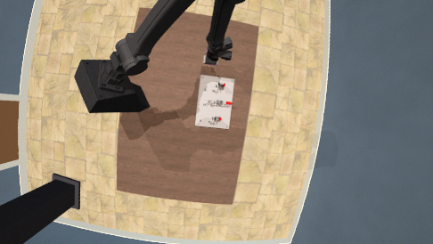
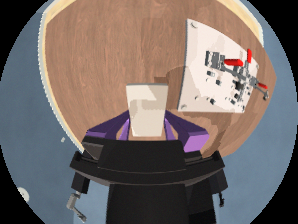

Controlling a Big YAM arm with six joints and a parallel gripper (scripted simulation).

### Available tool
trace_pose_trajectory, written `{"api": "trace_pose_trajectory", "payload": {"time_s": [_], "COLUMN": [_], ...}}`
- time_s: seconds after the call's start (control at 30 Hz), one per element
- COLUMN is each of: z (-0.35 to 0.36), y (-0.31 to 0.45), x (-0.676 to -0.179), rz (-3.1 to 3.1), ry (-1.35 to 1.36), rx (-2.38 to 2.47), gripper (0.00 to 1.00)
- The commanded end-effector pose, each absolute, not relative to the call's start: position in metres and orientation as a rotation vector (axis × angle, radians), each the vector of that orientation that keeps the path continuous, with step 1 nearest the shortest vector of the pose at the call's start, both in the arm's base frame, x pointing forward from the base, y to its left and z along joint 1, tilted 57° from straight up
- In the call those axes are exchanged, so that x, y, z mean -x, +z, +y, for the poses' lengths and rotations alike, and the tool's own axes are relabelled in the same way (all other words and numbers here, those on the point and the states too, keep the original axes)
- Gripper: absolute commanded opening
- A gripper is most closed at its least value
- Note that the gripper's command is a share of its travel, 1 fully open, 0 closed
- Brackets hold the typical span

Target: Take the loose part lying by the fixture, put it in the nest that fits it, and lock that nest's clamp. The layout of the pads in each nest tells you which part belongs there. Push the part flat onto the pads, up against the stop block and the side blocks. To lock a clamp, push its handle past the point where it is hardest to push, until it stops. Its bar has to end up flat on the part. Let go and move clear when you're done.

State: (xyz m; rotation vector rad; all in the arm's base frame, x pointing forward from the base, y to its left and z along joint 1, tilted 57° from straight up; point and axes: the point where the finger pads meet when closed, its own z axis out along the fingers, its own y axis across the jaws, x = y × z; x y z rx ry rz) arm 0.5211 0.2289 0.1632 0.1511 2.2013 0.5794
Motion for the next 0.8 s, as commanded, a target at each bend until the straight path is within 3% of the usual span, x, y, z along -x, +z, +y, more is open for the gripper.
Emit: {"api": "trace_pose_trajectory", "payload": {"time_s": [0.0, 0.27, 0.77], "z": [0.199, 0.156, 0.023], "y": [0.150, 0.143, 0.060], "x": [-0.526, -0.530, -0.547], "rz": [2.195, 2.166, 2.191], "ry": [0.551, 0.557, 0.549], "rx": [-0.161, -0.157, -0.166], "gripper": [0.00, 0.00, 0.00]}}
